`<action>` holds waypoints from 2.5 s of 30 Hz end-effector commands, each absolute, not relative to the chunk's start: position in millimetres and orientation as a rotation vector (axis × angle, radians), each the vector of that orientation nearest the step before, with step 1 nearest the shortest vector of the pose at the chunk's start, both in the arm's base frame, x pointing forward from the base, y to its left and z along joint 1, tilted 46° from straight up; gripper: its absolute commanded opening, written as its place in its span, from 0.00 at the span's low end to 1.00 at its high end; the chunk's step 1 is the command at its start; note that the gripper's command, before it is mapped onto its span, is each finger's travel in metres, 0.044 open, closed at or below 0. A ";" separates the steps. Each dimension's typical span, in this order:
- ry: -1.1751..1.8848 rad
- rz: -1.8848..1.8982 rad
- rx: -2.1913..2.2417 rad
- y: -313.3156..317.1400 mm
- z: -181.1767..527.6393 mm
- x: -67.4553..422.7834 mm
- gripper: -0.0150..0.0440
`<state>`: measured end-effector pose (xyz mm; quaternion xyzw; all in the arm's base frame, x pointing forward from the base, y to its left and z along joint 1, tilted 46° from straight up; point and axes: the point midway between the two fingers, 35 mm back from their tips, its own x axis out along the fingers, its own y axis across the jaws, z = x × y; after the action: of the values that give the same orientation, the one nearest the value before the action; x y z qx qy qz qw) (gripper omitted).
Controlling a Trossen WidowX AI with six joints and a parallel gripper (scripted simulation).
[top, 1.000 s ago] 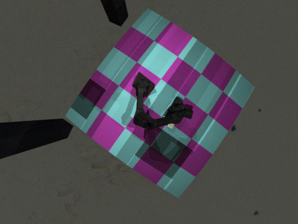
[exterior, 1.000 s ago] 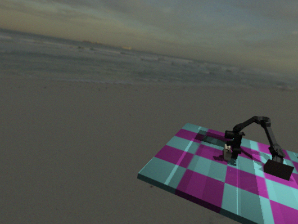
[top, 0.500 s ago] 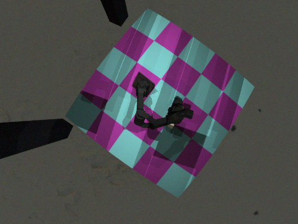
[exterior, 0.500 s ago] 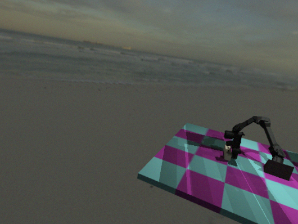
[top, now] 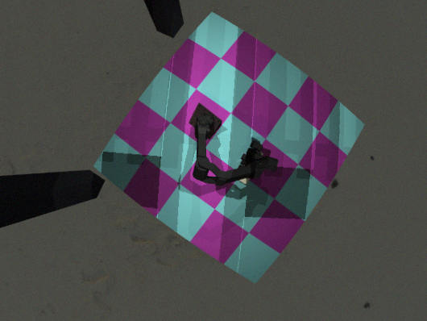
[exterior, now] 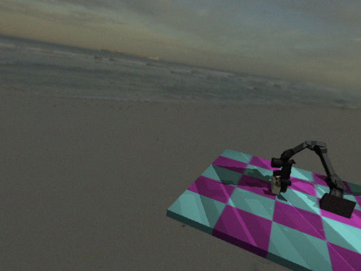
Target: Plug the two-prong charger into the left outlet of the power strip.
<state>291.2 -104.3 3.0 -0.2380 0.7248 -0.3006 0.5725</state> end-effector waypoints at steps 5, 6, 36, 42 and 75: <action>1.677 -0.709 -0.553 -105.2 2.3 299.6 0.25; 1.677 -0.709 -0.553 -105.2 2.3 299.5 0.25; 1.677 -0.709 -0.553 -105.3 2.3 295.5 0.25; 1.677 -0.709 -0.553 -105.4 2.1 295.1 0.25; 1.697 -0.706 -0.556 -104.5 2.6 291.3 0.39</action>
<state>290.8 -104.5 2.8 -0.2378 0.7248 -0.3008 0.5724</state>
